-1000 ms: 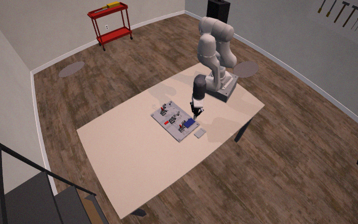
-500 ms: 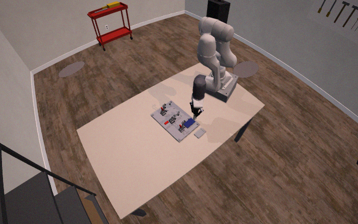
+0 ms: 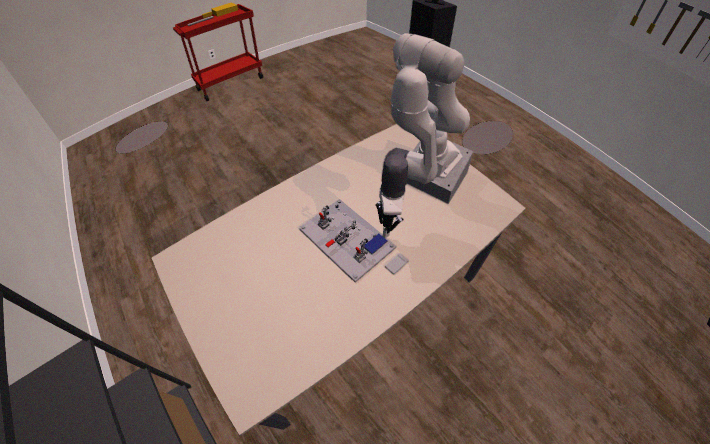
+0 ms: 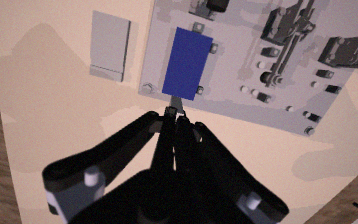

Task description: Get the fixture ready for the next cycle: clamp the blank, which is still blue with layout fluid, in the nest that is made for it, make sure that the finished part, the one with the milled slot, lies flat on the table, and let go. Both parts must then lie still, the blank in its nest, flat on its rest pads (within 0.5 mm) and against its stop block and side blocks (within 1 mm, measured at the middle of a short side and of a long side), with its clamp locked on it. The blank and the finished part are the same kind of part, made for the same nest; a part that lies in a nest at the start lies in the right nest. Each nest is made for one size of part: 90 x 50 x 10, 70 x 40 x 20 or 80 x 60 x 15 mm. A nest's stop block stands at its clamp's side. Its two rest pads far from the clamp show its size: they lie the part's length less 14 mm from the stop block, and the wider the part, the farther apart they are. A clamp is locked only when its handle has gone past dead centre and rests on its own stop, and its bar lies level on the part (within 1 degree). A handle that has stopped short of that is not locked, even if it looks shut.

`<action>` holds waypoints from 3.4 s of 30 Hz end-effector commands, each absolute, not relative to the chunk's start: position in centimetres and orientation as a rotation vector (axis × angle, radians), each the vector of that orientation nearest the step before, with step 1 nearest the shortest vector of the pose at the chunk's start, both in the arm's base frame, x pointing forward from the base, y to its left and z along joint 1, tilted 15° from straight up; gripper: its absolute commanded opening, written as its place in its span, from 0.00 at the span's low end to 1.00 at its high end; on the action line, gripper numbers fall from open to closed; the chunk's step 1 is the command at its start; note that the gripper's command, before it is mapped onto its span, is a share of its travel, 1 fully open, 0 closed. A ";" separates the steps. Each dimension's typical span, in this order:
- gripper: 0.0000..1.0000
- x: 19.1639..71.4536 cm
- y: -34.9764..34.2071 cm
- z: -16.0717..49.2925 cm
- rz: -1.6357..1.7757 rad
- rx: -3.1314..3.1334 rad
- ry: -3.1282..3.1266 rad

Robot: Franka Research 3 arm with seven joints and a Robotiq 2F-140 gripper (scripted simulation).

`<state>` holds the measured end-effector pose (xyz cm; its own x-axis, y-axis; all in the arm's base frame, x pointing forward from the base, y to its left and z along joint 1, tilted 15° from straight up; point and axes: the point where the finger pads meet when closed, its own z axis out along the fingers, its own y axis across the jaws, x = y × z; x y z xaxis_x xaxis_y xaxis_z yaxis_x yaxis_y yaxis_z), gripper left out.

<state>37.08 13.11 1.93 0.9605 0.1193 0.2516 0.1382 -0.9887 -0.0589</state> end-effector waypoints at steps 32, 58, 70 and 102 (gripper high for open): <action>0.00 37.6 13.1 2.0 -0.378 -3.038 -0.210; 0.00 35.3 12.7 3.1 -0.378 -3.038 -0.210; 0.00 34.8 12.5 5.4 -0.378 -3.038 -0.210; 0.00 34.8 12.5 5.4 -0.378 -3.038 -0.210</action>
